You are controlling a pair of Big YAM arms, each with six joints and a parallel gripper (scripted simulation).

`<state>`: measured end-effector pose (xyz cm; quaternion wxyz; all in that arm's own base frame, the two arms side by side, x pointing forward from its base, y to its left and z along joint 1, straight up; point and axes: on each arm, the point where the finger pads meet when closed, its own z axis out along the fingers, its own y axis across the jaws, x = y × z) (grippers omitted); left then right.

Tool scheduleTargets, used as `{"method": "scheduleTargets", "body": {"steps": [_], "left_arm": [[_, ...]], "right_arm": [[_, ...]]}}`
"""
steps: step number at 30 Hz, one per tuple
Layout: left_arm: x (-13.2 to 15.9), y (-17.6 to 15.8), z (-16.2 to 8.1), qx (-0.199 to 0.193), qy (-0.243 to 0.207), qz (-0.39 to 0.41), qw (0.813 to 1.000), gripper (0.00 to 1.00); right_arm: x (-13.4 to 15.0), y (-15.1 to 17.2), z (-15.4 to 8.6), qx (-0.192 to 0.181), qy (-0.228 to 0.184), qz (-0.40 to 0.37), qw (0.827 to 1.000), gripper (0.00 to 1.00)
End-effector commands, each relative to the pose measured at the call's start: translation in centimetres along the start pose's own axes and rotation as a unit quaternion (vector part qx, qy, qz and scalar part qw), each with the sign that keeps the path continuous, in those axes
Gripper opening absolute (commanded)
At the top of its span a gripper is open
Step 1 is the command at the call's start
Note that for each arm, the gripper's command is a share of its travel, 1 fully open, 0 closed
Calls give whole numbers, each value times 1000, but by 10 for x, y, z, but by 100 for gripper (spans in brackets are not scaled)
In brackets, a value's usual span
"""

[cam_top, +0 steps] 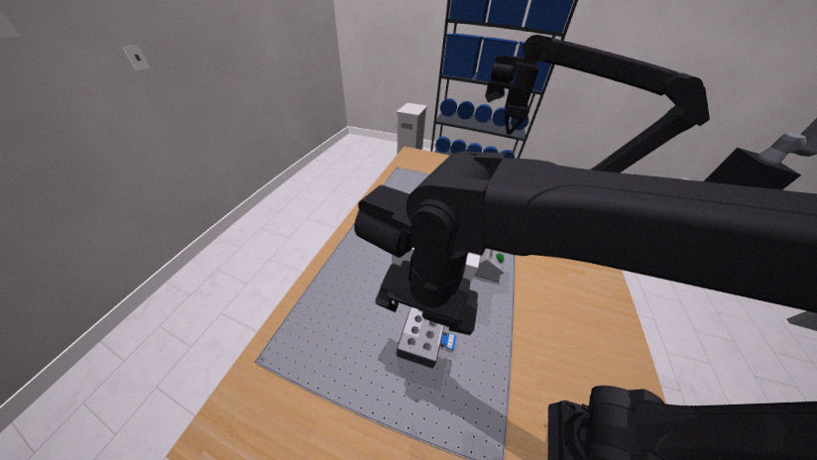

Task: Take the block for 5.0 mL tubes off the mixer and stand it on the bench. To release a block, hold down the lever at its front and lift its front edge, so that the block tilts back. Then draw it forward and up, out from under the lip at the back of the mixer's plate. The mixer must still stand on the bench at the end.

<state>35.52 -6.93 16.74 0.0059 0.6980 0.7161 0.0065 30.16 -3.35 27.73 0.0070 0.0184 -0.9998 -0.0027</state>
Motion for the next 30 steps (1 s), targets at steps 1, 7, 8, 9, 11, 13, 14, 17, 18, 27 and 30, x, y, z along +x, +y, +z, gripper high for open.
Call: {"method": "scheduleTargets", "body": {"steps": [1,7,8,9,11,13,14,17,18,27,30], "left_arm": [[0,13,-16,-7,-2,-9,1000,100],[-1,16,-33,-16,-4,-8,1000,100],[-1,15,-36,-18,-5,-8,1000,100],[-1,15,-39,-20,-5,-8,1000,100],[-1,14,-45,-24,-6,-8,1000,100],[-1,14,-45,-24,-6,-8,1000,100],[-1,13,-43,-22,-6,-8,1000,100],[-1,14,-44,-14,-4,-8,1000,100],[-1,14,-46,-13,-4,-8,1000,100],[-2,13,-68,-23,-6,-7,1000,100],[-2,13,-70,-23,-6,-7,1000,100]], "right_arm": [[5,2,3,0,6,-3,1000,0],[1,2,-4,2,-3,-3,1000,0],[0,2,-6,2,-4,-3,1000,0],[0,1,-7,2,-6,-3,1000,0],[-2,1,-10,3,-10,-3,1000,0],[-2,1,-10,3,-10,-3,1000,0],[-3,1,-12,3,-12,-3,1000,0],[-5,1,-16,4,-18,-3,1000,0],[-6,1,-18,4,-19,-3,1000,0],[-10,0,-25,5,-28,-3,1000,0],[-10,0,-25,6,-28,-3,1000,0]]}}
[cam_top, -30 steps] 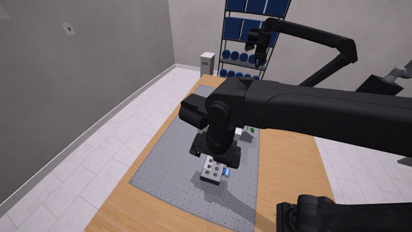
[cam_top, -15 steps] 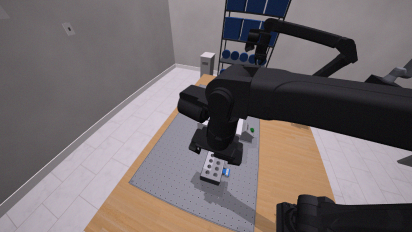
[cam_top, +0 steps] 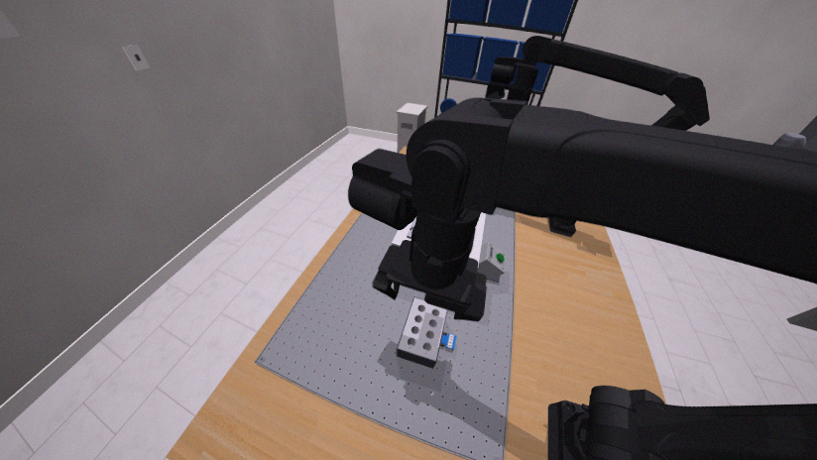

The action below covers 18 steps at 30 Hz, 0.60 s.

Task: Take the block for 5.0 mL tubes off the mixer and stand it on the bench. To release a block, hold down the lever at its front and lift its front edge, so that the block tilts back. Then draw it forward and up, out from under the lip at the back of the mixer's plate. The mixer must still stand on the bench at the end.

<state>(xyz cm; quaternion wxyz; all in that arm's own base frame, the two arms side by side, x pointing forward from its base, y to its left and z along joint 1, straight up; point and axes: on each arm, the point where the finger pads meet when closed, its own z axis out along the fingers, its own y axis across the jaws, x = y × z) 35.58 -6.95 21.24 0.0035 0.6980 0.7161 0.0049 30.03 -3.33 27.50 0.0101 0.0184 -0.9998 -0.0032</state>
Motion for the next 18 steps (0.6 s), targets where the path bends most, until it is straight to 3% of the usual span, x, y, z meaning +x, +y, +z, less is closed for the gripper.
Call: {"method": "scheduleTargets", "body": {"steps": [1,13,18], "left_arm": [[-1,11,-24,-25,-6,-7,1000,100],[-2,11,-46,-24,-6,-6,1000,100],[16,-1,-50,-24,-6,-52,998,100]], "right_arm": [[-11,0,-28,6,-32,-3,999,0],[-13,0,-32,7,-36,-3,999,0],[-14,-1,-33,7,-37,-3,999,0]]}}
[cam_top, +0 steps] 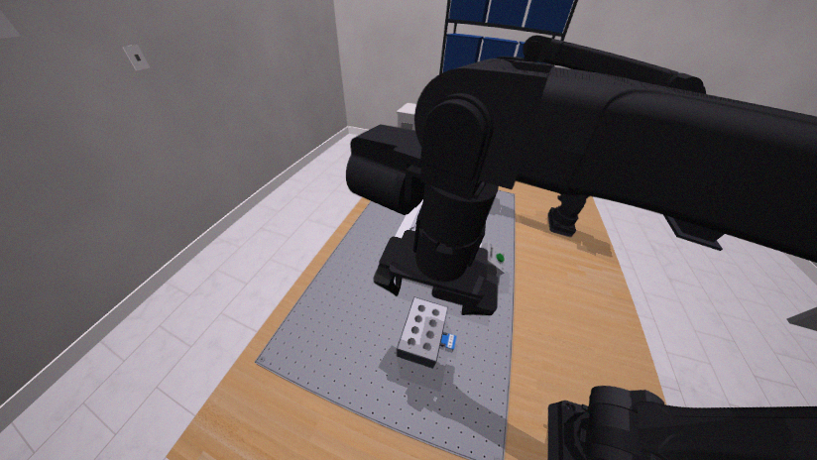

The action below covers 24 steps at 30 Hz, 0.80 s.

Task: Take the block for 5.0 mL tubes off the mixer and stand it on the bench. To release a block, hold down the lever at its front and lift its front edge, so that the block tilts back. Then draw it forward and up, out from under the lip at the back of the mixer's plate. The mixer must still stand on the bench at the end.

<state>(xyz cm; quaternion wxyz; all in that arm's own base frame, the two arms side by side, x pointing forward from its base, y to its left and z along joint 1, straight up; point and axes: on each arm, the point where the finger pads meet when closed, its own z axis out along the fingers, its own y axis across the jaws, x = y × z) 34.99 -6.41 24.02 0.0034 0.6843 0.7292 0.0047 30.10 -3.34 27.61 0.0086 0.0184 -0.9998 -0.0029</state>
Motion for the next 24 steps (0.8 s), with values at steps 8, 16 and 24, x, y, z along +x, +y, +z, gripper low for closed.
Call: {"method": "scheduleTargets", "body": {"steps": [8,16,24], "left_arm": [[49,-31,-21,-7,-2,-135,991,100],[74,-49,-12,3,1,-198,980,100],[68,-39,-23,-19,-3,-269,963,100]], "right_arm": [[-8,0,-21,5,-22,-3,1000,0],[-3,1,-12,3,-10,-3,1000,0],[3,2,1,1,7,-3,1000,0]]}}
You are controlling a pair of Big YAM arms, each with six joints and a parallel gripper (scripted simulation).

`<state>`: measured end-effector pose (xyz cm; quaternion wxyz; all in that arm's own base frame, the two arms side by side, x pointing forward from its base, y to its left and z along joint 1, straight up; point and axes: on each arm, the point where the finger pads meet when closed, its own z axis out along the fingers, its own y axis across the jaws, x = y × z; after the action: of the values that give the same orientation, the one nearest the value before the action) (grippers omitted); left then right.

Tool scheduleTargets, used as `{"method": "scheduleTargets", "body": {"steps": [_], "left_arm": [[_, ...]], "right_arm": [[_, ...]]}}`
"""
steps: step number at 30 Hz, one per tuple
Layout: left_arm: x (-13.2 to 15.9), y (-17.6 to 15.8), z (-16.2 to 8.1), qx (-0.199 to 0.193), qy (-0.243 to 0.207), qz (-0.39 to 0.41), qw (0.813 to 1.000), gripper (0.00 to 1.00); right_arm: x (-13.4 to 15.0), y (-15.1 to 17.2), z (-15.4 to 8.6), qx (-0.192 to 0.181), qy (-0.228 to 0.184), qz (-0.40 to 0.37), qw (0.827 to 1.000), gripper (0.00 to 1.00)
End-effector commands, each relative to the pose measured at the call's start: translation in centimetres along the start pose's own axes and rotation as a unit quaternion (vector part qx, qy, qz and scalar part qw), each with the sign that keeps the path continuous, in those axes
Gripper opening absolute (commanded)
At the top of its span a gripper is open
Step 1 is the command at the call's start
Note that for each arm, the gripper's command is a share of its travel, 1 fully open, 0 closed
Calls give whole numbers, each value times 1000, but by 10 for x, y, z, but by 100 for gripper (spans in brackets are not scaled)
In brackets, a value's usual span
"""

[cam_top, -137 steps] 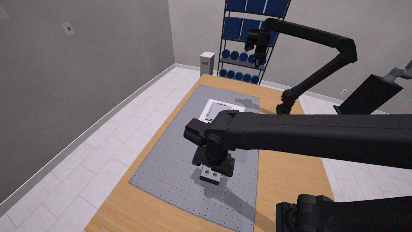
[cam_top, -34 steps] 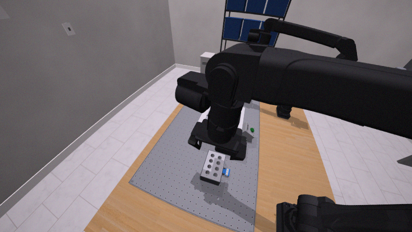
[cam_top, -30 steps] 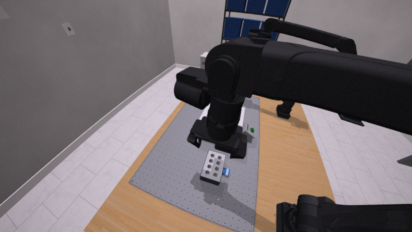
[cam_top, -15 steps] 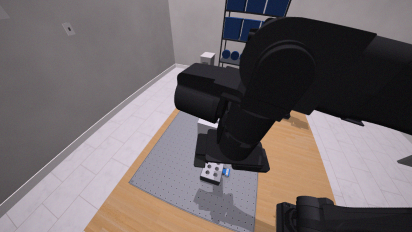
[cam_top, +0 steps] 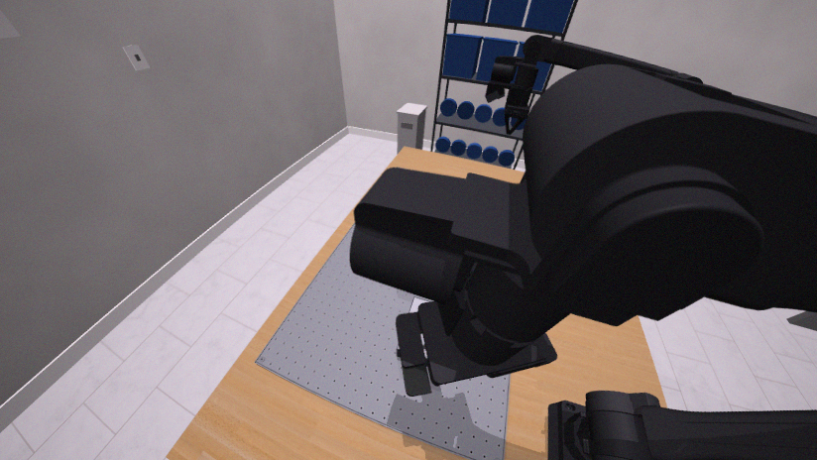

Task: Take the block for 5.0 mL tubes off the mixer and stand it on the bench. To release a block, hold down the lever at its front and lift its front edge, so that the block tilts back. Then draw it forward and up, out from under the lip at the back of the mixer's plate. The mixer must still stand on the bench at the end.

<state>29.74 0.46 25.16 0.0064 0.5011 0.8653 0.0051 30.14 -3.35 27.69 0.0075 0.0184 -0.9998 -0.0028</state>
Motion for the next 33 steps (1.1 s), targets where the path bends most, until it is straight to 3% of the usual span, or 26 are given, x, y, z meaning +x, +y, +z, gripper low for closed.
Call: {"method": "scheduleTargets", "body": {"steps": [1,3,7,11,20,24,27,33], "left_arm": [[-9,7,-11,-15,-5,-54,998,100],[-12,9,-12,-16,-5,-74,997,100],[23,-3,-9,-7,-3,-122,993,100],[34,-7,-7,-5,-1,-132,991,100],[20,-4,5,6,6,-225,974,100],[55,-11,1,5,5,-269,963,100],[57,-11,-4,0,2,-268,964,100],[53,-4,-10,-10,-6,-326,945,100]], "right_arm": [[5,2,3,0,10,-3,1000,0],[5,2,4,0,11,-3,1000,0],[3,2,0,1,7,-3,1000,0],[2,2,-3,1,3,-3,1000,0],[-6,1,-16,4,-14,-3,1000,0],[-8,0,-20,4,-19,-3,1000,0],[-8,0,-20,4,-19,-3,1000,0],[-9,0,-22,4,-22,-3,1000,0]]}}
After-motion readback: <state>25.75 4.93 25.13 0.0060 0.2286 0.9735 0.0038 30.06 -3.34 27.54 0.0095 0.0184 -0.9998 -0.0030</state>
